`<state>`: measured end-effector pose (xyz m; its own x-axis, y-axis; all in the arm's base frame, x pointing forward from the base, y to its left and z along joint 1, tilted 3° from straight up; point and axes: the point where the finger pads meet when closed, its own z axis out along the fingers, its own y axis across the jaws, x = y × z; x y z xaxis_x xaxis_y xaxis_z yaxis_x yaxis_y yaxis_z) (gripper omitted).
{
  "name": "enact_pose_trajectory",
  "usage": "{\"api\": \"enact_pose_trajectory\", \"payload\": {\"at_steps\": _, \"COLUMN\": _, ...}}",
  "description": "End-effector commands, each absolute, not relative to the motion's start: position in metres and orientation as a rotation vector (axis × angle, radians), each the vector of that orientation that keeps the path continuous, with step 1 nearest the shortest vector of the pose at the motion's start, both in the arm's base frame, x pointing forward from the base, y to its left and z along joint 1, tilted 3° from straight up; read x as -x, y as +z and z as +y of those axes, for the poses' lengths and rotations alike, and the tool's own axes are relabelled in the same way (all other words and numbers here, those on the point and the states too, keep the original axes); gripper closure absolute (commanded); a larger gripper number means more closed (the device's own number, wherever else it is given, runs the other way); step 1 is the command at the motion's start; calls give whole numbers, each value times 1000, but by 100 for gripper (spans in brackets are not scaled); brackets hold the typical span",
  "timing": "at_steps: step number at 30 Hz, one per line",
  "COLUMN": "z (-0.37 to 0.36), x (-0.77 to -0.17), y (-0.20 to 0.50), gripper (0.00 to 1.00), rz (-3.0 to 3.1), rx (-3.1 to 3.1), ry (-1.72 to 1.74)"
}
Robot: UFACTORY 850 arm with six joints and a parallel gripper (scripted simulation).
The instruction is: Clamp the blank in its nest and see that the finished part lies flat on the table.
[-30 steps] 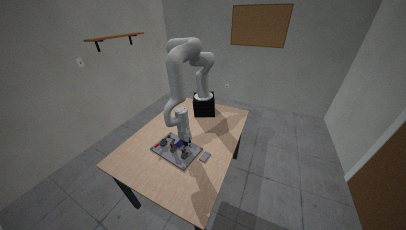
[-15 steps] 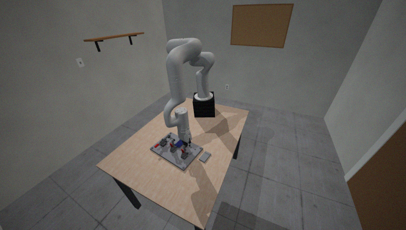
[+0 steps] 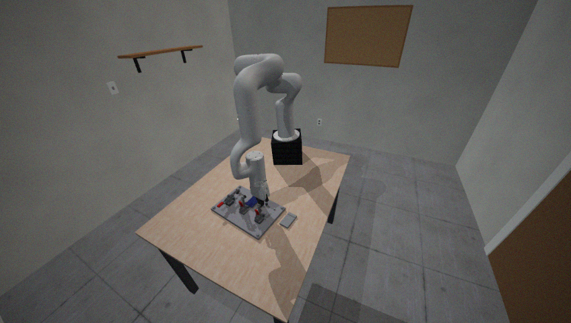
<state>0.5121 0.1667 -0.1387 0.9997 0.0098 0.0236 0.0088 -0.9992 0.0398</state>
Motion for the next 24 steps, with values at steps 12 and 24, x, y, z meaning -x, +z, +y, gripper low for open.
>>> {"api": "enact_pose_trajectory", "payload": {"at_steps": 12, "z": 163, "x": -513, "y": -138, "gripper": 100, "rz": 14, "rx": -3102, "ry": 40}}
{"api": "enact_pose_trajectory", "payload": {"at_steps": 24, "z": 159, "x": -513, "y": -138, "gripper": 100, "rz": 14, "rx": -3102, "ry": 40}}
